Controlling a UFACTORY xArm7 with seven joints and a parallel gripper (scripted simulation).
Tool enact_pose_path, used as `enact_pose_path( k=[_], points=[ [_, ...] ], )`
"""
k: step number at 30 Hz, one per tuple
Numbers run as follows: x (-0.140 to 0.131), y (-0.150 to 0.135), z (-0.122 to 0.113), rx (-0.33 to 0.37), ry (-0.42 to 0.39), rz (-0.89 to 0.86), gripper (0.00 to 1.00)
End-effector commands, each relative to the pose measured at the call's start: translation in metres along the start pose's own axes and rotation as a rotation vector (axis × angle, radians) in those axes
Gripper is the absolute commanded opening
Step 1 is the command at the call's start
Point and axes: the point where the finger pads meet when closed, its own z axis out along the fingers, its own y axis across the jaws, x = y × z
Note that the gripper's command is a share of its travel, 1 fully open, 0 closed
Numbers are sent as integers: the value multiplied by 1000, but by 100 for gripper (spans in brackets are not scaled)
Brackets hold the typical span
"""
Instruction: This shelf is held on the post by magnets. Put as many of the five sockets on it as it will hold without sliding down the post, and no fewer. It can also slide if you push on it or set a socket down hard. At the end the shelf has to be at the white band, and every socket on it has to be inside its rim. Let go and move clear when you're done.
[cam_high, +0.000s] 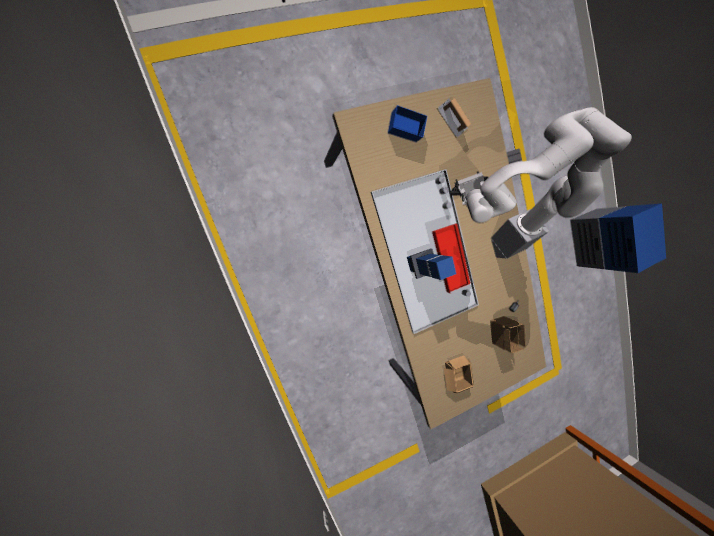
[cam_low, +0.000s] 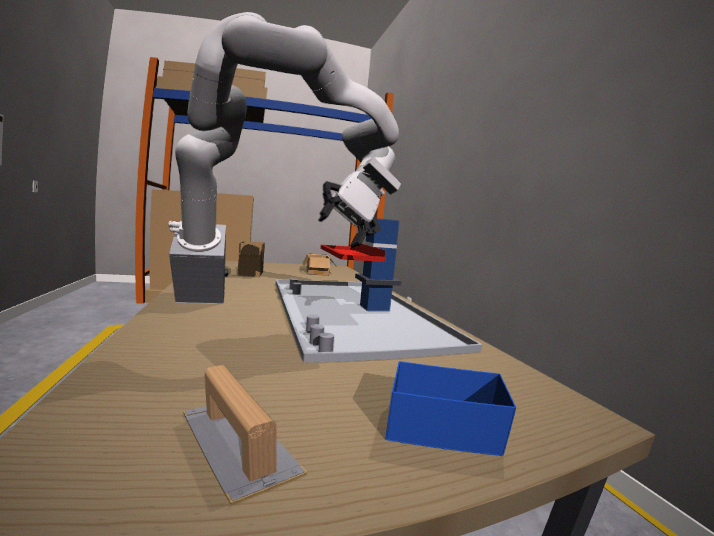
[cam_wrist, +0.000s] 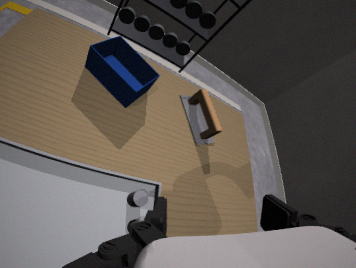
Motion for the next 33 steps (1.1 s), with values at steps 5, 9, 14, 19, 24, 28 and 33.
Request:
enact_pose_path(
  k=[5, 9, 14, 19, 24, 28, 33],
  points=[
    [-80, 16, -55, 180, -141, 62, 100],
    [-132, 26, -89, 282, -234, 99, 100],
    [-179, 35, -119, 371, -317, 132, 100],
    [-216, 42, -143, 443, -384, 158, 100],
    [-244, 48, -161, 496, -435, 177, 100],
    [-272, 52, -179, 553, -480, 198, 100],
    [-281, 54, -185, 570, -497, 203, 100]
  ],
)
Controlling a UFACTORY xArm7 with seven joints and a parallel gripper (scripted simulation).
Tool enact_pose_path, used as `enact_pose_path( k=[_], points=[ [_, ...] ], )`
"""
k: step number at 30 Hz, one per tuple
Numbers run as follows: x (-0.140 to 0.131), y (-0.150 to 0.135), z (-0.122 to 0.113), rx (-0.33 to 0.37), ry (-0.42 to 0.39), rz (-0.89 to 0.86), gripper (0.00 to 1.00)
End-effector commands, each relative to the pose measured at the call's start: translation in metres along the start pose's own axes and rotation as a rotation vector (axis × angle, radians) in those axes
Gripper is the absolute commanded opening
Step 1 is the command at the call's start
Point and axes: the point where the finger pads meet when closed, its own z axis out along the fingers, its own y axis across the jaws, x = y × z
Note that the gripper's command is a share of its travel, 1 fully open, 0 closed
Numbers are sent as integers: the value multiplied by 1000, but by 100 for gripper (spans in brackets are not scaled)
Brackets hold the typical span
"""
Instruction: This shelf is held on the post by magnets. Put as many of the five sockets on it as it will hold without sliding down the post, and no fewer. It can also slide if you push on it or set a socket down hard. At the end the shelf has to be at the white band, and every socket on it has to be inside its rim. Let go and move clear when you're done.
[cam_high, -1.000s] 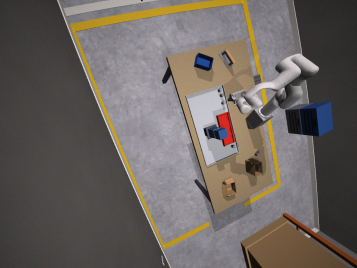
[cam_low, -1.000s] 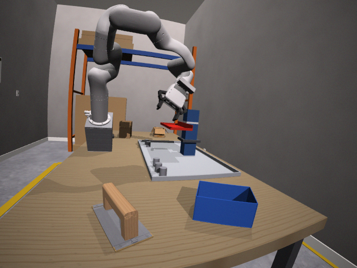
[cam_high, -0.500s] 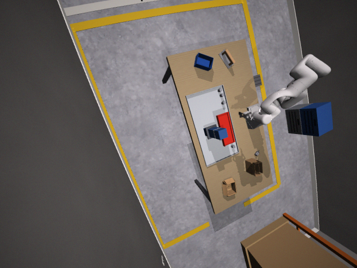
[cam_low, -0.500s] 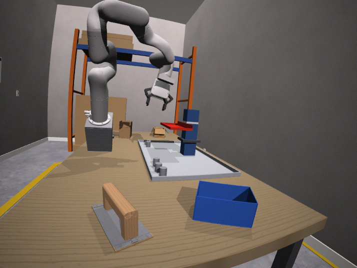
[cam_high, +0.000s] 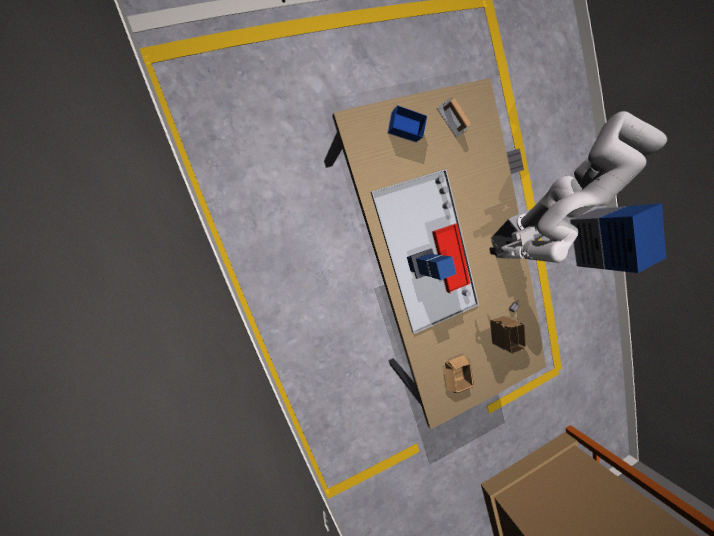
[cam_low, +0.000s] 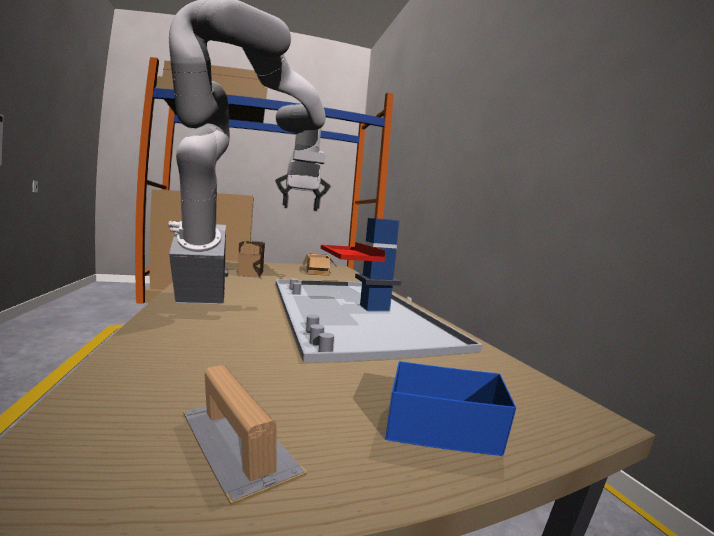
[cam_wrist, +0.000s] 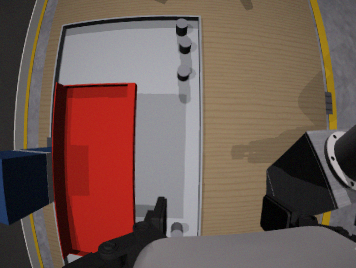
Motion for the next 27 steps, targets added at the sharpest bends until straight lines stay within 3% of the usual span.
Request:
enact_pose_path(
  k=[1, 10, 11, 27],
  points=[
    [-6, -1, -2, 13, -7, 6, 100],
    [-6, -1, -2, 13, -7, 6, 100],
    [-6, -1, -2, 13, -7, 6, 0],
    [-6, -1, -2, 13, -7, 6, 0]
  ],
)
